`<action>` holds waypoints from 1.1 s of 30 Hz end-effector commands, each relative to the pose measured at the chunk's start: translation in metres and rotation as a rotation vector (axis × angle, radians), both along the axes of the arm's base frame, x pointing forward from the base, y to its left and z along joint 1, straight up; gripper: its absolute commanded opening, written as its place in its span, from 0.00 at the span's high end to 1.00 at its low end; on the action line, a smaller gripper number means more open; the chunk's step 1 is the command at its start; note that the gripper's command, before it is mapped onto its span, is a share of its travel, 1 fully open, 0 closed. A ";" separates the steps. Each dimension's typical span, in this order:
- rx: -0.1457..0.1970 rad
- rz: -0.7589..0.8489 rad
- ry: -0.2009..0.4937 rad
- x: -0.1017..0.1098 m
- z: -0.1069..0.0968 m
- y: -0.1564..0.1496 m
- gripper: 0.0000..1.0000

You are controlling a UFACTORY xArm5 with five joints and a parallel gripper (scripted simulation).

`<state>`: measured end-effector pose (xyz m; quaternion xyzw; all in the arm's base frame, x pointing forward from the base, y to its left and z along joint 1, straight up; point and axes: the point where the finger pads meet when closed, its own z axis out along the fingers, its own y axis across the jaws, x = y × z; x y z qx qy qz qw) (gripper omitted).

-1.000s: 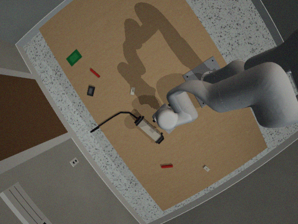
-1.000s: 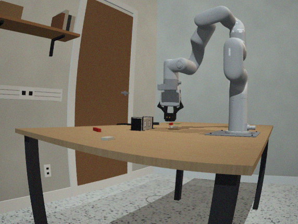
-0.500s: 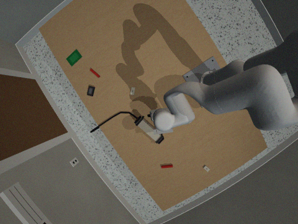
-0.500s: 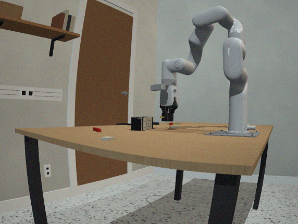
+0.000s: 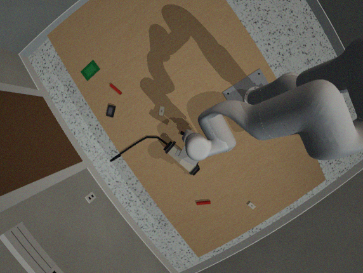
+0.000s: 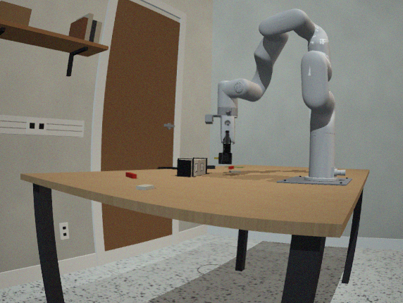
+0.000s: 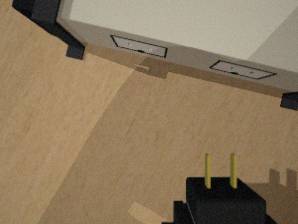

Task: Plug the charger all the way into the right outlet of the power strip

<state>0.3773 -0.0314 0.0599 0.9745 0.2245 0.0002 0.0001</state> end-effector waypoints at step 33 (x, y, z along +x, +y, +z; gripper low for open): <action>0.000 -0.237 0.000 0.001 -0.018 0.001 1.00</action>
